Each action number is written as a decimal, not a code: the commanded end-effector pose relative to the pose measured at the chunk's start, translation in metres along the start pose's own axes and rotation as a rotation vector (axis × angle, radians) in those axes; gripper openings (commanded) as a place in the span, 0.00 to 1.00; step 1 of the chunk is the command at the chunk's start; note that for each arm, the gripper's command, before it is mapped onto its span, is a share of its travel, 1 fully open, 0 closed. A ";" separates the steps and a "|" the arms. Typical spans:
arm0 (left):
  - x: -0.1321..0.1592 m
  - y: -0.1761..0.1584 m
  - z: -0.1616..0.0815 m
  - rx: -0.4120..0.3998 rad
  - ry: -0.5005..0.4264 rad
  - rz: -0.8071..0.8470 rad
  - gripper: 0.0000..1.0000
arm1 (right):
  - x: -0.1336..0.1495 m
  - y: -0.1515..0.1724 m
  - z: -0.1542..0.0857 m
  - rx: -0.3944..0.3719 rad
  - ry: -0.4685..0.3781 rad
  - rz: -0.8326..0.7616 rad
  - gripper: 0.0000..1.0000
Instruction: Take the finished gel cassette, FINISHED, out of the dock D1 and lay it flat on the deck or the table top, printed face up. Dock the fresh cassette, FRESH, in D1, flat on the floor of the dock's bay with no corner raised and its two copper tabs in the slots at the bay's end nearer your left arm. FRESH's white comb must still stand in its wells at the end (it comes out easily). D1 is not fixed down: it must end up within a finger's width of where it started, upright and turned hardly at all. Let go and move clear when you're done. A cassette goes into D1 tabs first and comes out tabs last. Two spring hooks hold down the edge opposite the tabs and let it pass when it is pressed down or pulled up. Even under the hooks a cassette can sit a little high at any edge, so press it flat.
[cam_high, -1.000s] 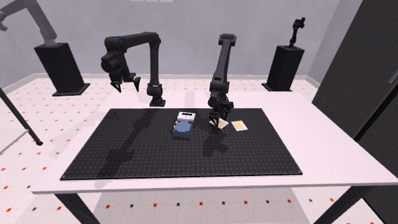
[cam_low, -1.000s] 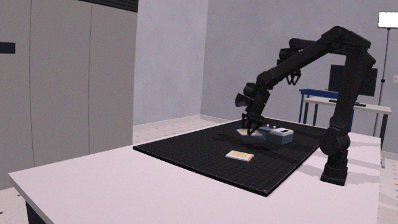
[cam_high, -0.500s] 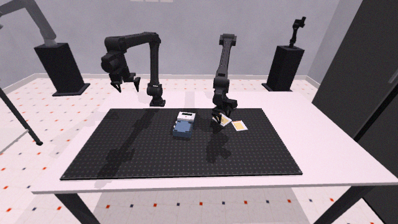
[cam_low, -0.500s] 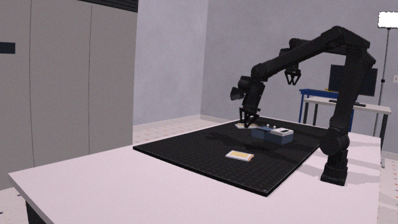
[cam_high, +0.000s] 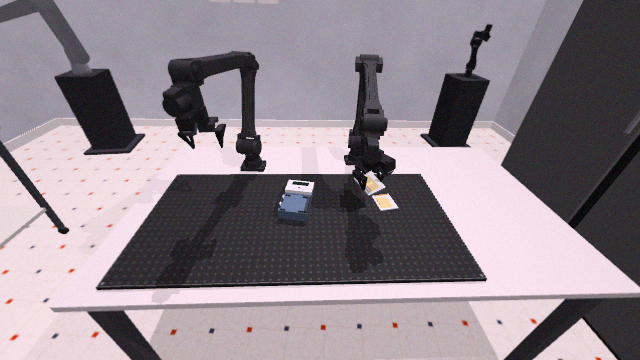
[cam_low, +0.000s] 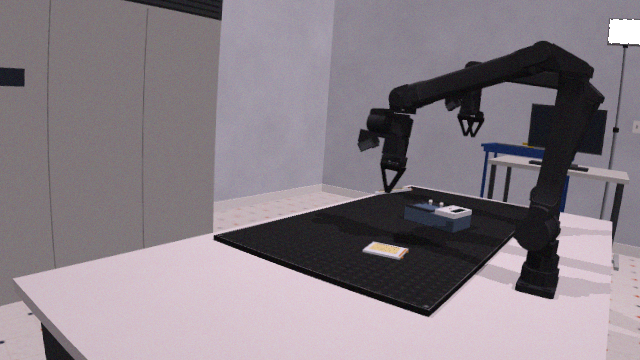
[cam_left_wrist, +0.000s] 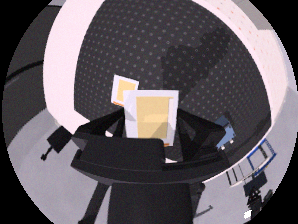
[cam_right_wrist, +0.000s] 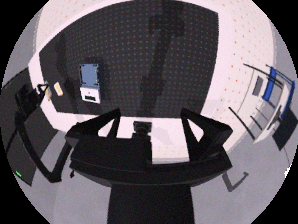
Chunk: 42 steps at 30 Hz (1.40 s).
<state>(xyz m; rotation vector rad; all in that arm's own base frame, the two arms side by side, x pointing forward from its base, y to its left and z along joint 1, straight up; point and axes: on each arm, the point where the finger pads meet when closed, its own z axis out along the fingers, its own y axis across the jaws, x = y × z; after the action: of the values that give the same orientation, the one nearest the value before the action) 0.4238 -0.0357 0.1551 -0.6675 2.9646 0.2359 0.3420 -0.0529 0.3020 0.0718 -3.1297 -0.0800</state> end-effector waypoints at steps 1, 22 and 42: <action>-0.025 0.003 -0.042 0.044 -0.051 0.063 0.00 | -0.014 -0.001 -0.023 0.007 -0.041 -0.015 1.00; -0.034 0.069 -0.101 0.101 0.047 0.326 0.00 | -0.014 -0.001 -0.023 0.007 -0.041 -0.015 1.00; -0.027 0.119 -0.150 0.161 0.085 0.478 0.00 | -0.012 0.023 -0.017 0.058 -0.029 -0.173 0.00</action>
<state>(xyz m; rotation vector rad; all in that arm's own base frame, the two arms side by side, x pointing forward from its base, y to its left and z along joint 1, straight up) 0.3795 0.0535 0.2911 0.0215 3.1934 -0.0078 0.3428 -0.0470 0.3018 0.1752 -3.1186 -0.0190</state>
